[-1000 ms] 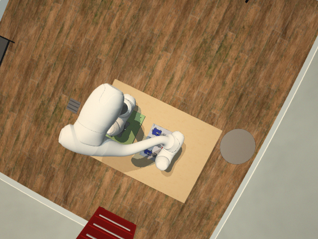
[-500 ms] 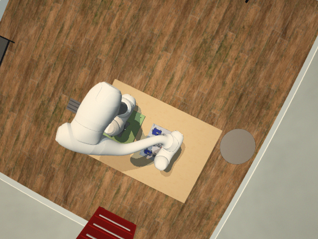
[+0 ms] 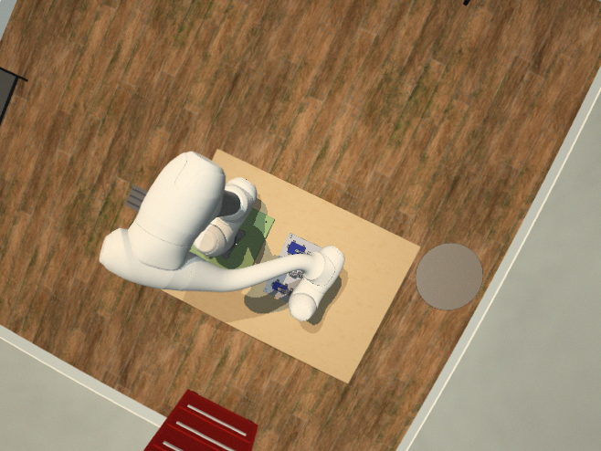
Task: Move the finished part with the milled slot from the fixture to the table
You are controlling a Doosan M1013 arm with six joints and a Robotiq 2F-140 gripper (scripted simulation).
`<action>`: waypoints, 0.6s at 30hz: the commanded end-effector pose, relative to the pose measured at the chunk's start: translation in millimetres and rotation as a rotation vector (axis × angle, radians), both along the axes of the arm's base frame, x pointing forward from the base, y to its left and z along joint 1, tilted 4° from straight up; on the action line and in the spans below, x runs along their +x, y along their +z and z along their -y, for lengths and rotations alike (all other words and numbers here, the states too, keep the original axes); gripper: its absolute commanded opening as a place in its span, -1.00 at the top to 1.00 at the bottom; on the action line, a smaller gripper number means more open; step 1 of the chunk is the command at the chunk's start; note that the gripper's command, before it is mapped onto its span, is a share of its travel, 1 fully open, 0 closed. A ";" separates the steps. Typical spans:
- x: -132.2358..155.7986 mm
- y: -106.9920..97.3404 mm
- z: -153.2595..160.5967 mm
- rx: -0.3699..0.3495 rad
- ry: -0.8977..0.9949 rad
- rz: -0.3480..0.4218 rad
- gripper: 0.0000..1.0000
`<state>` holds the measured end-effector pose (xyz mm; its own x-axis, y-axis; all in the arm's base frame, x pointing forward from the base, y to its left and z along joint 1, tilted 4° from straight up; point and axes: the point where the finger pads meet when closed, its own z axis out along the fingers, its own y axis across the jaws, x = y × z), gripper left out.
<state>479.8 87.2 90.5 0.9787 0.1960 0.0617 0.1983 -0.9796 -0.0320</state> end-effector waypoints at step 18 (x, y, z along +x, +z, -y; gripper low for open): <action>-12.8 2.3 2.6 0.000 0.000 0.000 0.77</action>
